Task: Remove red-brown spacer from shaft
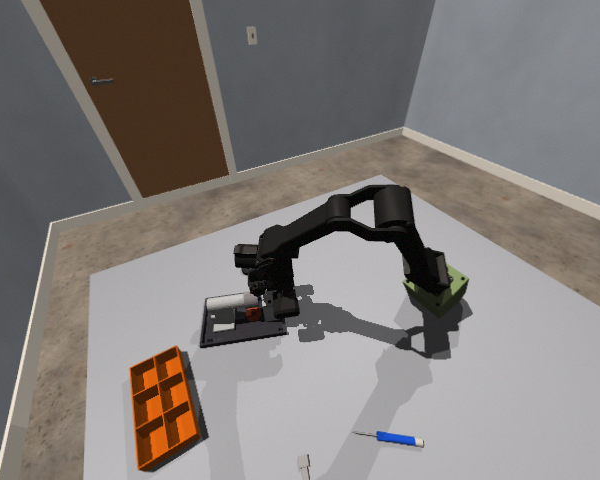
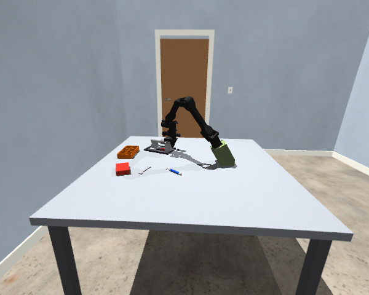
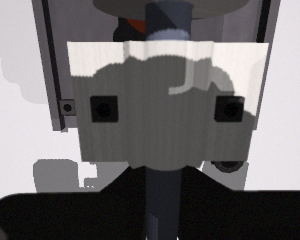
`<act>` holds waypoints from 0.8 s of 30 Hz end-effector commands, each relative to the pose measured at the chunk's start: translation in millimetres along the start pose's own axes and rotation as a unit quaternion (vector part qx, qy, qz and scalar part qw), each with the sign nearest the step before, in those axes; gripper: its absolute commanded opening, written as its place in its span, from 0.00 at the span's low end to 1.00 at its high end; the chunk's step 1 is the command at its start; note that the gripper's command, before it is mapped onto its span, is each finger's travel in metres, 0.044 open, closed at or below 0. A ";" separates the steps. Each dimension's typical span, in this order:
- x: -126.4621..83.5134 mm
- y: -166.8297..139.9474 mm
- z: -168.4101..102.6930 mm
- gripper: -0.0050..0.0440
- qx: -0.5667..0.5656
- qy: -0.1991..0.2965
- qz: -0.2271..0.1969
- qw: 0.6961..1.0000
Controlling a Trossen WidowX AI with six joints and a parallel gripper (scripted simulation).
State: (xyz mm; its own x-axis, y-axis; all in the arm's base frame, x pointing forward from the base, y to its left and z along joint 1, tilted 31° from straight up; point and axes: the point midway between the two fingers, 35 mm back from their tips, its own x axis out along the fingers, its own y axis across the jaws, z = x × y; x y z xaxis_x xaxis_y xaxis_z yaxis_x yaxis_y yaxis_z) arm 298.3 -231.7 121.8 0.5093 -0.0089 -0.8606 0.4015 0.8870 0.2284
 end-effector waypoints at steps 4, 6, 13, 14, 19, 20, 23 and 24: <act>-7.5 0.9 11.3 0.00 -0.004 -0.016 -0.004 1.000; -7.3 1.0 11.8 0.00 -0.004 -0.015 -0.003 1.000; -8.1 1.4 12.5 0.00 -0.004 -0.017 -0.003 1.000; -8.2 0.5 6.3 0.15 -0.003 -0.011 -0.003 1.000; -8.2 0.5 6.3 0.40 -0.003 -0.011 -0.003 1.000; -8.2 0.5 6.3 0.40 -0.003 -0.011 -0.003 1.000; -8.2 0.5 6.3 0.49 -0.003 -0.011 -0.003 1.000; -8.2 0.5 6.3 0.54 -0.003 -0.011 -0.003 1.000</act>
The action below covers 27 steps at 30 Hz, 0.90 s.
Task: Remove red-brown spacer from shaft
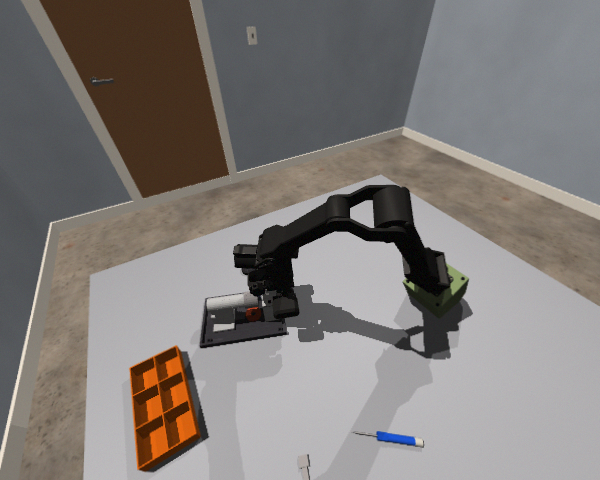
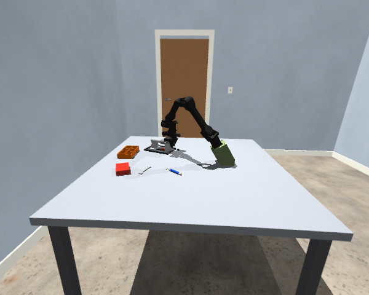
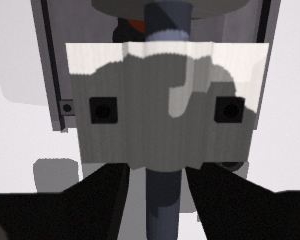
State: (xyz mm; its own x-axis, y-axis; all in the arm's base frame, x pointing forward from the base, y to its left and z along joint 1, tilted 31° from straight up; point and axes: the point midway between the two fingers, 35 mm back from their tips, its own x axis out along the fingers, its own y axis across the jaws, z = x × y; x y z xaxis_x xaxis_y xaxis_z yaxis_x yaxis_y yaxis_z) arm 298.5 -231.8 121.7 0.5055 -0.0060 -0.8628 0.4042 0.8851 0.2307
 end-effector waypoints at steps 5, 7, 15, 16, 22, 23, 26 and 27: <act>-8.4 0.6 6.0 0.79 -0.005 -0.014 -0.004 1.000; -8.4 0.6 6.0 0.89 -0.005 -0.014 -0.004 1.000; -71.9 1.9 8.1 1.00 -0.011 -0.029 -0.007 0.999; -75.3 2.1 7.6 1.00 -0.011 -0.029 -0.007 0.999; -67.0 3.5 -13.2 1.00 -0.009 -0.024 -0.006 1.000; -67.7 4.6 -22.8 1.00 -0.009 -0.024 -0.006 1.000; -68.0 9.2 -58.1 1.00 -0.008 -0.021 -0.005 1.000; -67.3 10.8 -69.8 1.00 -0.008 -0.020 -0.005 1.000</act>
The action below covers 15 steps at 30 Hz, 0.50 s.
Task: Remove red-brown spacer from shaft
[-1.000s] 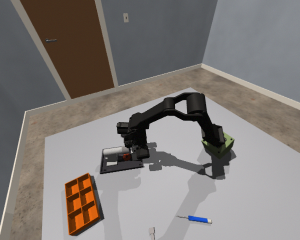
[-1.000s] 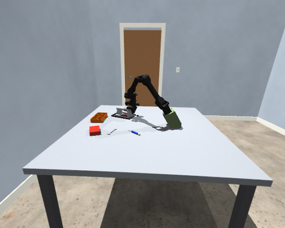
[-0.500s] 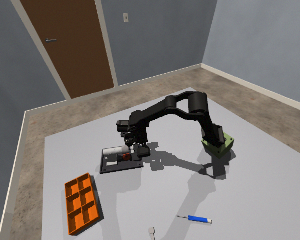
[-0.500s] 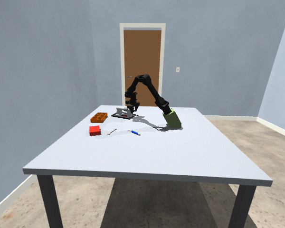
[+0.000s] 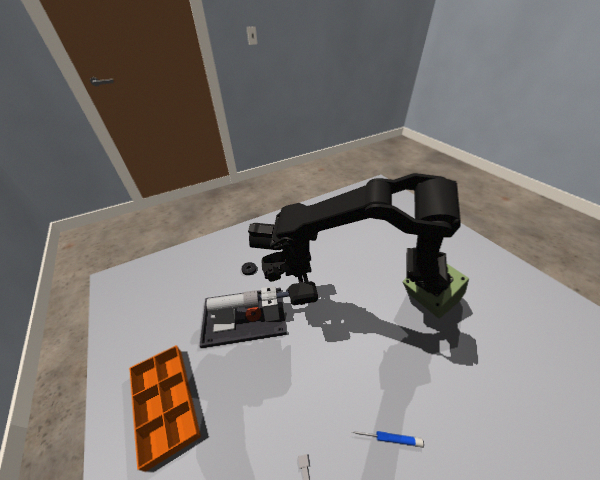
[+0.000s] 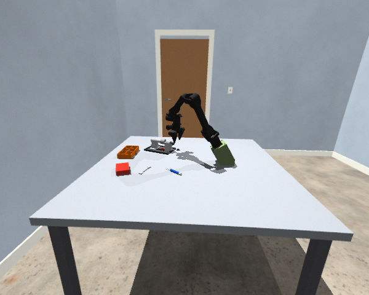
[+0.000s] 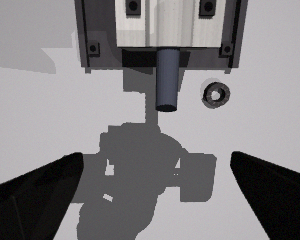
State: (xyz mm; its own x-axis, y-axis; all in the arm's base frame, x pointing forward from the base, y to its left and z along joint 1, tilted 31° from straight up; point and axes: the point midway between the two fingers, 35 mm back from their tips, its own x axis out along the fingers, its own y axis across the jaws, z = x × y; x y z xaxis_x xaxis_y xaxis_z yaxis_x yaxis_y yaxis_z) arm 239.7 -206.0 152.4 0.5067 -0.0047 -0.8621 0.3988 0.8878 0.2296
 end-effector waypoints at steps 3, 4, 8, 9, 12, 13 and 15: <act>-9.1 7.6 -44.5 1.00 -0.004 -0.018 -0.005 1.000; -9.1 7.6 -44.5 1.00 -0.004 -0.018 -0.005 1.000; -7.8 9.3 -54.5 1.00 -0.004 -0.017 -0.005 1.000; -9.2 9.5 -55.2 1.00 -0.003 -0.015 -0.004 1.000; -37.7 9.9 -47.9 1.00 -0.007 -0.022 -0.008 1.000; -46.0 10.7 -48.1 1.00 -0.007 -0.021 -0.008 1.000; -52.7 11.5 -48.4 1.00 -0.007 -0.021 -0.007 1.000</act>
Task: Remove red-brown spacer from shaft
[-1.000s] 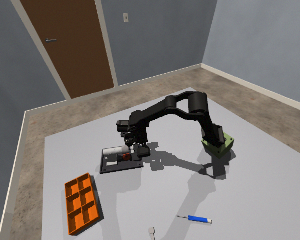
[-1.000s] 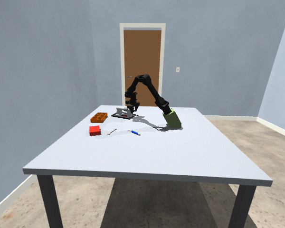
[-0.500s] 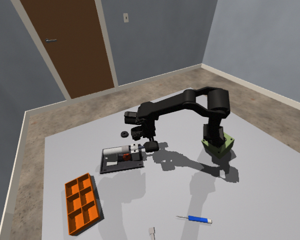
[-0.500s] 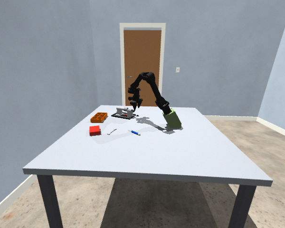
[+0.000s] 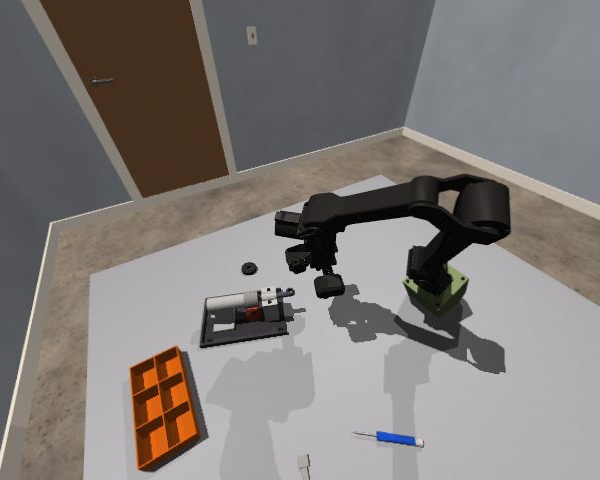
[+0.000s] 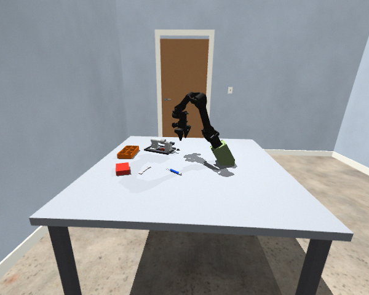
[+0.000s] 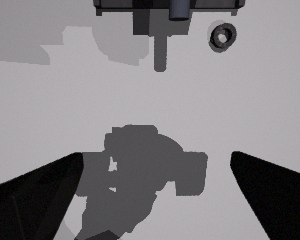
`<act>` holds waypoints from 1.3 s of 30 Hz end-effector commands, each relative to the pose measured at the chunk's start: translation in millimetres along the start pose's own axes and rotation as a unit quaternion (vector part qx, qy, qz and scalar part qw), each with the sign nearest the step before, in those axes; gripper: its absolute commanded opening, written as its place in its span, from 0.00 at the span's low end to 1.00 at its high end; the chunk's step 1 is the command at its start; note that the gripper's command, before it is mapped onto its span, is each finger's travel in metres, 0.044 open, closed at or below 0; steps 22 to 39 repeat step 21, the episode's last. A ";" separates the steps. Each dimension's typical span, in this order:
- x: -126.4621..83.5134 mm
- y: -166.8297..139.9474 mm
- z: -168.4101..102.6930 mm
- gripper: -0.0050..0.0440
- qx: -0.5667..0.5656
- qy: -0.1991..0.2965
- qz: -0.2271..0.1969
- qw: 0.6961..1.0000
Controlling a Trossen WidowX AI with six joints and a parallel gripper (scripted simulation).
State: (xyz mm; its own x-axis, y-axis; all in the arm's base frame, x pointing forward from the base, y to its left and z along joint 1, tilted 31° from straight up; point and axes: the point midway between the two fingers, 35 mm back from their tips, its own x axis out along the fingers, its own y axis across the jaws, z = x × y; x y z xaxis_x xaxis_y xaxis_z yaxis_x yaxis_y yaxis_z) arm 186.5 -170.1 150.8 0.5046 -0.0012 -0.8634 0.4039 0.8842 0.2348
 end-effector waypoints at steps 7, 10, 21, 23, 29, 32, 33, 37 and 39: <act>-25.0 0.1 8.9 1.00 -0.009 -0.018 -0.007 1.000; -24.9 0.4 9.0 1.00 -0.008 -0.018 -0.007 1.000; -22.3 0.7 6.4 1.00 -0.006 -0.014 -0.006 1.000; -22.3 0.7 6.4 1.00 -0.006 -0.014 -0.006 1.000; -22.3 0.7 6.4 1.00 -0.006 -0.014 -0.006 1.000; -22.3 0.7 6.4 1.00 -0.006 -0.014 -0.006 1.000; -22.3 0.7 6.4 1.00 -0.006 -0.014 -0.006 1.000; -22.3 0.7 6.4 1.00 -0.006 -0.014 -0.006 1.000; -22.3 0.7 6.4 1.00 -0.006 -0.014 -0.006 1.000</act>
